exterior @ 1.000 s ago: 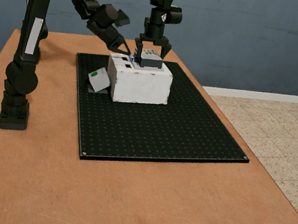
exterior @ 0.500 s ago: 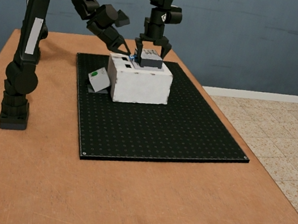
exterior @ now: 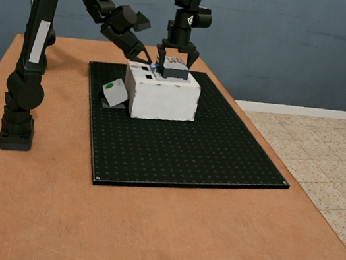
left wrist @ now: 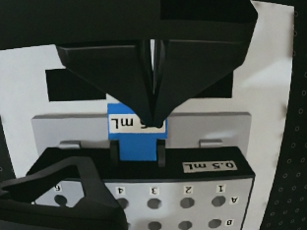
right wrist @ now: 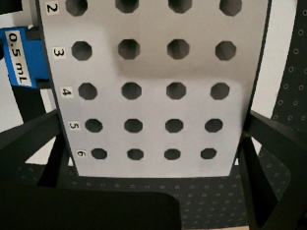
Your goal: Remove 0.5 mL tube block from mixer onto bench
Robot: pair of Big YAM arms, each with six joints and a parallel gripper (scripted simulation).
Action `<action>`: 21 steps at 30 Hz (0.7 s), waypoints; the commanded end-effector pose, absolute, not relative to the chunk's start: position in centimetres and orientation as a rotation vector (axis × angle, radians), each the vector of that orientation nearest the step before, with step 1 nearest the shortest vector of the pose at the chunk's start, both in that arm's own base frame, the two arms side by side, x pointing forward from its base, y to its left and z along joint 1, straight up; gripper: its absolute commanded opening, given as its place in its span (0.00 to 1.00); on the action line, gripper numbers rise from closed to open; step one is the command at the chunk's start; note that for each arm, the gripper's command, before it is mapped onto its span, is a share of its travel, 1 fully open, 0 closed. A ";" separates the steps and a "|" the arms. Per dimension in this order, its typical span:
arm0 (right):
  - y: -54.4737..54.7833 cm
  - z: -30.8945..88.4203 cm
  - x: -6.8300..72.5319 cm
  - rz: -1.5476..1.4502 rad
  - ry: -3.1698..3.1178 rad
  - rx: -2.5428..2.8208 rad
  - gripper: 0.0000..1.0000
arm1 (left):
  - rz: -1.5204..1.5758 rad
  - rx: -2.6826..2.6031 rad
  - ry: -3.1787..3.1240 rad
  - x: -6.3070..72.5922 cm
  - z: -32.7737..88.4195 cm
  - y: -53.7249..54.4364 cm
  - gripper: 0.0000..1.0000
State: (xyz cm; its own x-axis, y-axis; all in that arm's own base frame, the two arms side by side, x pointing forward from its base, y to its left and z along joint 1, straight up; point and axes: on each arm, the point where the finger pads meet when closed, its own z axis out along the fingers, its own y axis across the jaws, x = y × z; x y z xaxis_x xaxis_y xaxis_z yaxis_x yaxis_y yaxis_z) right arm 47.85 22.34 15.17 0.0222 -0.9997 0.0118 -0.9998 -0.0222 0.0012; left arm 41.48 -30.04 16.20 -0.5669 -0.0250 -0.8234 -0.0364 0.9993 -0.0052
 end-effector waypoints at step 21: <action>22.6 16.2 49.5 -0.001 -2.175 2.259 0.00 | 0.023 -0.037 2.179 42.7 17.0 -30.7 0.00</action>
State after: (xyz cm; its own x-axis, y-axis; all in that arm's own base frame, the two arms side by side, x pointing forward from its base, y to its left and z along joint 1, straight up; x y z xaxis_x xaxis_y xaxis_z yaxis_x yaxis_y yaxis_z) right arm 47.89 22.33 15.23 0.0235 -0.9996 0.0134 -0.9996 -0.0233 0.0160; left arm 41.46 -30.04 16.44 -0.5668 -0.0243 -0.8235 -0.0344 0.9994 -0.0058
